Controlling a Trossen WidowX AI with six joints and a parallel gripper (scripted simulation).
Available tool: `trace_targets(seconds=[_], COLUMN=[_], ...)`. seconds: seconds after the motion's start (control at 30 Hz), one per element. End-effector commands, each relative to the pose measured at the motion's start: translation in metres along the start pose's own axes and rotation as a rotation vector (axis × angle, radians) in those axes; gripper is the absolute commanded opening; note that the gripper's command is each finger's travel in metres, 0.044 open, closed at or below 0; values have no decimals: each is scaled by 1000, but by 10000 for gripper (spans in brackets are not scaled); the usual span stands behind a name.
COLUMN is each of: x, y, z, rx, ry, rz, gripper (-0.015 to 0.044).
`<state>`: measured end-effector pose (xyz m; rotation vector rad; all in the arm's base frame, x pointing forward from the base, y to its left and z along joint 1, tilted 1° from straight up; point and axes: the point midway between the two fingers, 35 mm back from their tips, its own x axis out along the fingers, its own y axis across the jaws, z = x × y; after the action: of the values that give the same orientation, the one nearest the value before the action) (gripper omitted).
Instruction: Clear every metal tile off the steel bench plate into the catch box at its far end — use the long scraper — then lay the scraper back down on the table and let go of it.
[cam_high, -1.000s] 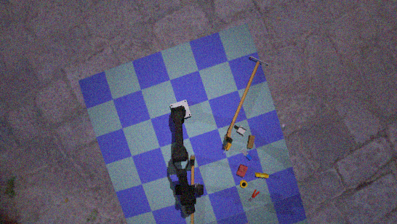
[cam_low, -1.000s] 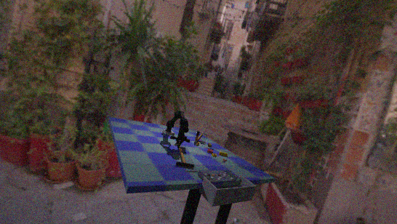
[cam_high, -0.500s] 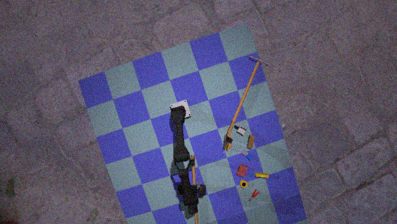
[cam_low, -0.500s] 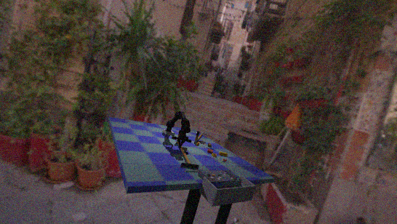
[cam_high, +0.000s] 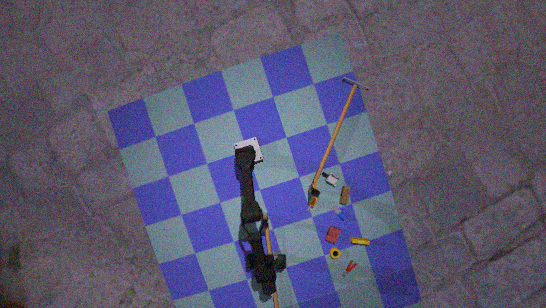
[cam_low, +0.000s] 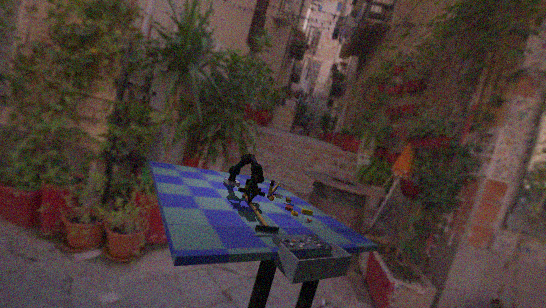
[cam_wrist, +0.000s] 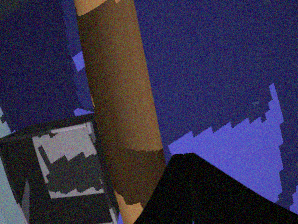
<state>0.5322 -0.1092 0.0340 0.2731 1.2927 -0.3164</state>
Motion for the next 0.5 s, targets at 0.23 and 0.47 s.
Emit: trace_targets(seconds=[0.23,0.47], x=[-6,-33], y=[5,5], z=[2,8], rx=[0,1], ry=[-7,-34], rz=[2,7], gripper=[0,0])
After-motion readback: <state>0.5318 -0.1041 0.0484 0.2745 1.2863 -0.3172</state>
